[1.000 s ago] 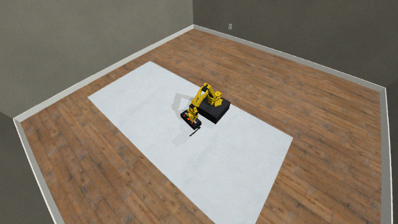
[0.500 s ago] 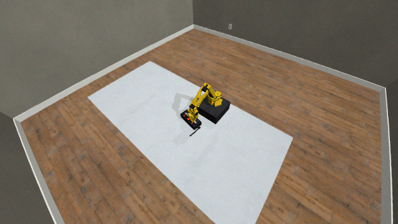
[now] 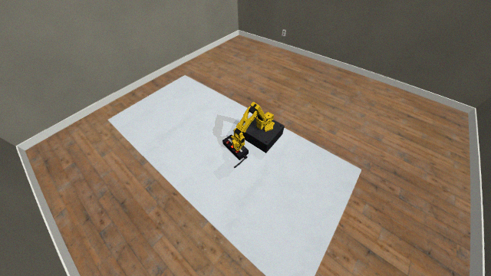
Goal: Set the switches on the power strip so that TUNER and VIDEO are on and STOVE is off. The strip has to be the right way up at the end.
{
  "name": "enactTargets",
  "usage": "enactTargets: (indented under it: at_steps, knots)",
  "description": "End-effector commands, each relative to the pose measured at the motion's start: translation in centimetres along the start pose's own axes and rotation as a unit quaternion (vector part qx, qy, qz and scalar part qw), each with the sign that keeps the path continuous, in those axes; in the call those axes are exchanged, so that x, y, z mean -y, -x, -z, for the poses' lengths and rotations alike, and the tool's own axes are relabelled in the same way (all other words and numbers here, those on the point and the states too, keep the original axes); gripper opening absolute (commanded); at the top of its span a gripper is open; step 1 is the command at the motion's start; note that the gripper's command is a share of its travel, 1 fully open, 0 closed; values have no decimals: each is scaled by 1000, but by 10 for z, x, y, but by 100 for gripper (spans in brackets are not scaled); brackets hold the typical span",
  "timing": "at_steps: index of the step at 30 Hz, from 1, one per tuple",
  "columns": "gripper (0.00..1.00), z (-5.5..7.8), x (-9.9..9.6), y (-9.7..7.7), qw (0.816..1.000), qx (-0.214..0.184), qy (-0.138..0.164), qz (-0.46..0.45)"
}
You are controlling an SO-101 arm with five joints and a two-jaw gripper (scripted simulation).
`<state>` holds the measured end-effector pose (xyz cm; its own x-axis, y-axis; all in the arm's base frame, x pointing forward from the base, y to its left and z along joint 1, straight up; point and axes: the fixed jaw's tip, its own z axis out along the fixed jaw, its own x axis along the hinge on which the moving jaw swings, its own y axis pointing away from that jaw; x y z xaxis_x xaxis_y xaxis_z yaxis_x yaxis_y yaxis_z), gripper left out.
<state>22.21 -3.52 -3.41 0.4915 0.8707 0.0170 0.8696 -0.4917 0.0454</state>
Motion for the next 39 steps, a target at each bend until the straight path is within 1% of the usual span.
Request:
enactTargets:
  at_steps: [1, 39]
  knots:
    - [0, -10, 9, 2, 1000, 8, -21, 5]
    - [0, -19, 17, 5, 1000, 8, -21, 4]
